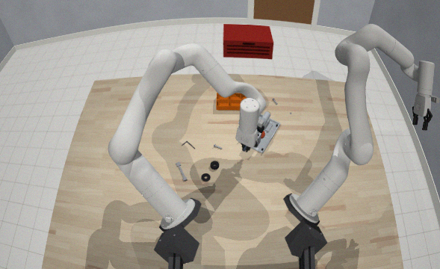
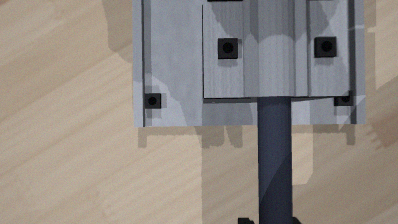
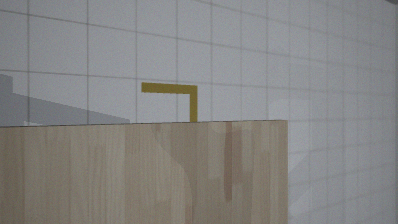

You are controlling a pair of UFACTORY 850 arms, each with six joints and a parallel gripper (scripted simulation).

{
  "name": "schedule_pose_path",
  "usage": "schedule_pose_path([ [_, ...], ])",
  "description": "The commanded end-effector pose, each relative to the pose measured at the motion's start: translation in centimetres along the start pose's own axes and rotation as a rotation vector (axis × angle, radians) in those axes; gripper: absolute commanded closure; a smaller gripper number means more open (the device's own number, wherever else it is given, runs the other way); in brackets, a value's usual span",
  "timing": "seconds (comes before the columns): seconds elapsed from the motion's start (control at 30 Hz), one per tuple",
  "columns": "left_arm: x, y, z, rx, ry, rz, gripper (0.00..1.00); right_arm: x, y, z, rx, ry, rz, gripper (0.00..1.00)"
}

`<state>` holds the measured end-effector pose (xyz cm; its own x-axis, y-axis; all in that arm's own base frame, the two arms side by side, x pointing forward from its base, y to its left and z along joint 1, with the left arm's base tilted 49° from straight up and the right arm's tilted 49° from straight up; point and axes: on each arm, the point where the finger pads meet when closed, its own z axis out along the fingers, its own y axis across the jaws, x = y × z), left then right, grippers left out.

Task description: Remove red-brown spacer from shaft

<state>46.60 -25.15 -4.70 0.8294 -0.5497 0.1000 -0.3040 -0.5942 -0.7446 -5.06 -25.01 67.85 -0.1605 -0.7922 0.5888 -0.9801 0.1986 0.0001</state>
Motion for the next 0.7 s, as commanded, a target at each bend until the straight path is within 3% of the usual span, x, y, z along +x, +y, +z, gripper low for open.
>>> schedule_pose_path([
  [0.0,0.2,0.02,-0.08,-0.001,0.002,-0.001,1.0,0.03,0.01,-0.06,0.0,0.001,0.0,0.0],
  [0.67,0.38,0.02,-0.08,-0.001,0.002,-0.001,1.0,0.03,0.01,-0.06,0.0,0.001,0.0,0.0],
])
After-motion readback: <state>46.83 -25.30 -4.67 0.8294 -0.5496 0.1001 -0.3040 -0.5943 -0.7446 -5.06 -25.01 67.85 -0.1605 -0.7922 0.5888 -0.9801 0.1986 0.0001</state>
